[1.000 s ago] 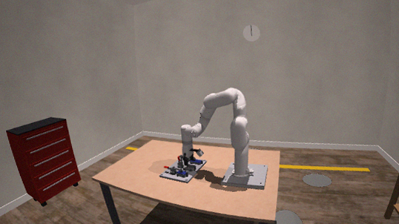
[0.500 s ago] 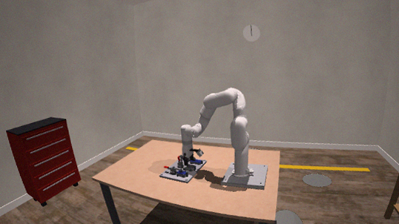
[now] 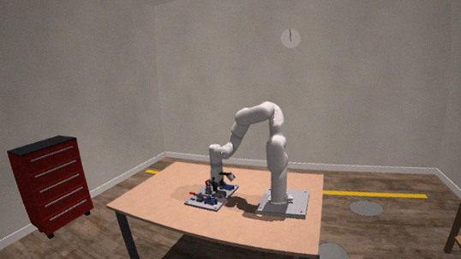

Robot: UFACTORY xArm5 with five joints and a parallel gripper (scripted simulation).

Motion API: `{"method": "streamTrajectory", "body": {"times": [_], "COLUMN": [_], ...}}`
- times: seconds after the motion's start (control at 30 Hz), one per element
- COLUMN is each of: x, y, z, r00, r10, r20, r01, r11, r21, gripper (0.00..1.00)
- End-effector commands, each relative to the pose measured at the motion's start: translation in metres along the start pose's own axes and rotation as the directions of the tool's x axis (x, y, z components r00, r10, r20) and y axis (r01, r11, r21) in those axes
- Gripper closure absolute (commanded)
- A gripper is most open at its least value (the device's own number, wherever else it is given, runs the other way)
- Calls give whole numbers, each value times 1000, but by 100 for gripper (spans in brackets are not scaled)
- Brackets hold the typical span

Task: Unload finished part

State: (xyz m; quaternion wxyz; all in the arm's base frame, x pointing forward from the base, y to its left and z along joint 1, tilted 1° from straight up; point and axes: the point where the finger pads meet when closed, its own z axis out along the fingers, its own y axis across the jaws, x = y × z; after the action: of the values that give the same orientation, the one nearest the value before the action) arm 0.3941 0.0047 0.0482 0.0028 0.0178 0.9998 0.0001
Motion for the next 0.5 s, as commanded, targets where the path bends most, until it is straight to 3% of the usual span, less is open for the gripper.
{"method": "streamTrajectory", "body": {"times": [0.0,0.47], "x": [-1,-1], "y": [0,0], "z": [0,12], "r00": [1000,1000], "r10": [0,0], "r20": [3,3], "r01": [0,0], "r11": [1000,1000], "r21": [0,0], "gripper": [0,0]}}
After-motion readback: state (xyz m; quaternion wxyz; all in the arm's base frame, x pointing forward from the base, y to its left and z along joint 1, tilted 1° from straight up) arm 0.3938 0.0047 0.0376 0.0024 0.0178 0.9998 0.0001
